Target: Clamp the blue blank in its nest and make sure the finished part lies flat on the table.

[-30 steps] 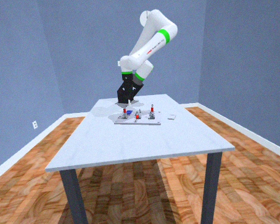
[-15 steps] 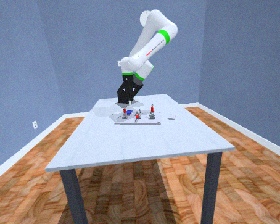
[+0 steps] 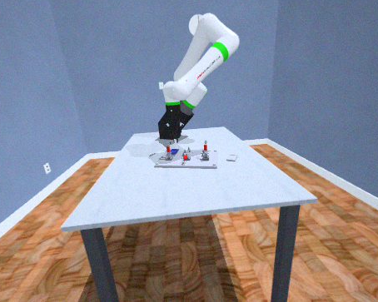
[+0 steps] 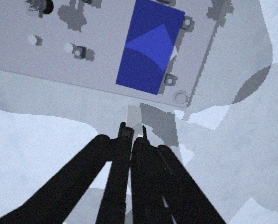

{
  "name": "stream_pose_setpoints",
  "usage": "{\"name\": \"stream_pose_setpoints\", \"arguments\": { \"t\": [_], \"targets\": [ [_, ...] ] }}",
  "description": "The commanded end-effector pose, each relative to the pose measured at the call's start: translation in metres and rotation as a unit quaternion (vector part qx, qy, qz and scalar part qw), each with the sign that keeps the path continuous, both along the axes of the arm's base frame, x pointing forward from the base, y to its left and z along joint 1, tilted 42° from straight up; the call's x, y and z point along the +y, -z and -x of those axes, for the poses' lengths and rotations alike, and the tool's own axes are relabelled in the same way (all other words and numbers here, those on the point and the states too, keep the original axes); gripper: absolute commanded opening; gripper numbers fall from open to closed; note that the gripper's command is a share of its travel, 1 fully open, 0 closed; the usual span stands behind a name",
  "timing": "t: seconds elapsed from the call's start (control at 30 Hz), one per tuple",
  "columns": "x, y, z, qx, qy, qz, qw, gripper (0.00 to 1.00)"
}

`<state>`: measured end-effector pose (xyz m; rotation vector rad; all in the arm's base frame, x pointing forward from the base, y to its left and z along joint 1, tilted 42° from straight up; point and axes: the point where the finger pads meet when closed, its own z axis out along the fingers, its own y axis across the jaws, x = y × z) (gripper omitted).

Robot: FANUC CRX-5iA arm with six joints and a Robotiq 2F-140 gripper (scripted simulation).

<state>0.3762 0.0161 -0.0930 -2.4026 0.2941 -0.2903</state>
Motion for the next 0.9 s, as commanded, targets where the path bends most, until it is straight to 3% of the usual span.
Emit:
{"name": "stream_pose_setpoints", "arguments": {
  "t": [0.0,0.87],
  "targets": [
    [-0.0002,0.0000,0.0000,0.000,0.000,0.000,1.000,0.00],
    [0.0025,0.0037,-0.0015,0.000,0.000,0.000,1.000,0.00]
  ]
}}
